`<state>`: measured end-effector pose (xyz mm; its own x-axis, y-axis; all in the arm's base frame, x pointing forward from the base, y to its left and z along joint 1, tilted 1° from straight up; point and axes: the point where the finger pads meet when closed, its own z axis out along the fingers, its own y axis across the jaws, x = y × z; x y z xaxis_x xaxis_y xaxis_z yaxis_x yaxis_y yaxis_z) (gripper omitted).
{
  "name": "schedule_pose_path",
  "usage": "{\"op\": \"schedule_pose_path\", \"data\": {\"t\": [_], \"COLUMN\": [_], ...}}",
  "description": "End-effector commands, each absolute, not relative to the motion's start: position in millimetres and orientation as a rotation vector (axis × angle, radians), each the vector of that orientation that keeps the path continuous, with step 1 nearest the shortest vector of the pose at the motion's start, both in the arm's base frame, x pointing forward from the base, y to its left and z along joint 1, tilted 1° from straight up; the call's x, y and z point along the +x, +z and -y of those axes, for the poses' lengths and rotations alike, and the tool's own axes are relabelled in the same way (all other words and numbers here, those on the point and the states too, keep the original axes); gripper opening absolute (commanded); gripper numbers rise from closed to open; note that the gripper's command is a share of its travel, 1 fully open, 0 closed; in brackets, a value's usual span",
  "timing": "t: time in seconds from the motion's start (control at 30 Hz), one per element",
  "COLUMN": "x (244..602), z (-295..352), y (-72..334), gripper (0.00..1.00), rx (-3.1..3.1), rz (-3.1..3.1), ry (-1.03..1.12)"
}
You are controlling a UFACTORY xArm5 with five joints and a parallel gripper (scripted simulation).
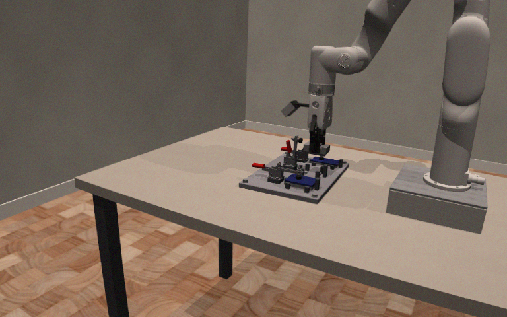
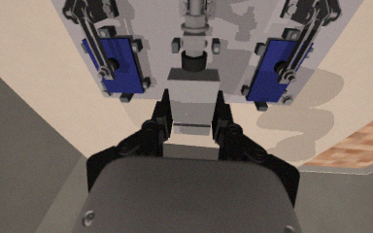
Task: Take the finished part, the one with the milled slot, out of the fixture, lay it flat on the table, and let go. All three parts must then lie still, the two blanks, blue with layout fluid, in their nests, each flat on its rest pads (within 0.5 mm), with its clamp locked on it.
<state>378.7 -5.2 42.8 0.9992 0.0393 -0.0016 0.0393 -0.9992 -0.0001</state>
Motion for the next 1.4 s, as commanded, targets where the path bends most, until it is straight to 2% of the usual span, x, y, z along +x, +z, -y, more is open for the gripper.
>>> {"op": "schedule_pose_path", "data": {"t": [0.0,0.87,1.37], "x": [380,379,377], "z": [5,-26,-82], "y": [44,44,43], "gripper": [0.0,0.0,0.0], "rx": [-3.141,-3.141,-3.141], "rz": [0.062,0.062,0.062], "ry": [-0.003,-0.002,0.001]}}
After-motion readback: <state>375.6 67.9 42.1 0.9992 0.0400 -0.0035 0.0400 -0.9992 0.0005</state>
